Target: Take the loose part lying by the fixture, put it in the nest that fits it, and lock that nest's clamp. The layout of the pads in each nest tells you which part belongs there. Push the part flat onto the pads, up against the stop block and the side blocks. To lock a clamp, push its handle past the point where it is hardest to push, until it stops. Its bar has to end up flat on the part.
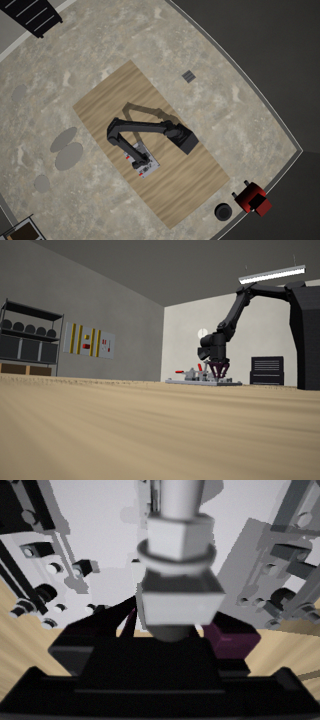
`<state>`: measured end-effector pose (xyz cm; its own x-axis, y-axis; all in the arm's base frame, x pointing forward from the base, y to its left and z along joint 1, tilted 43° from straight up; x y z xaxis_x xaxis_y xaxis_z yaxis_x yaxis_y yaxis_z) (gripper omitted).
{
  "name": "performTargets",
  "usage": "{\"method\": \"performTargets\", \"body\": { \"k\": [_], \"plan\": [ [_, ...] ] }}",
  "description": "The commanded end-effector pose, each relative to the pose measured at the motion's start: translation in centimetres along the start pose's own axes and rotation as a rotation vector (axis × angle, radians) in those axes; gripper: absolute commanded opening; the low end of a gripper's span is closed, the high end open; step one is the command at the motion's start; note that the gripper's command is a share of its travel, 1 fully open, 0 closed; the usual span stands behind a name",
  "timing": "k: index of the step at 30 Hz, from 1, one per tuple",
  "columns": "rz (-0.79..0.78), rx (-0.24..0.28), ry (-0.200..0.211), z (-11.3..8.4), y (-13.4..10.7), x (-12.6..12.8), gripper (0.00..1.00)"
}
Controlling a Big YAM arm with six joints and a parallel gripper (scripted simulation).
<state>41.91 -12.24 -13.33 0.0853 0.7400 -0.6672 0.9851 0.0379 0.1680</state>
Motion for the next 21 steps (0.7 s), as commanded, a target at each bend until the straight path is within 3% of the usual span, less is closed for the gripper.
{"method": "performTargets", "body": {
  "k": [1, 21],
  "plan": [
    [0.000, 0.015, 0.000, 1.01, -0.54, -0.05, 0.00],
    [0.007, 0.015, 0.000, 1.01, -0.54, -0.05, 0.00]
  ]
}}
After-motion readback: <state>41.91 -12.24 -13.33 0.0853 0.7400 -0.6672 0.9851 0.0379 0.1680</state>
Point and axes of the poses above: the point where the finger pads meet when closed, its own z axis out along the fingers, its own x axis across the jaws, y = z × x, the point moved 5 cm from there along -z, back along the fingers, and after that the axes turned 3 degrees about z, right-handed, at the moved point
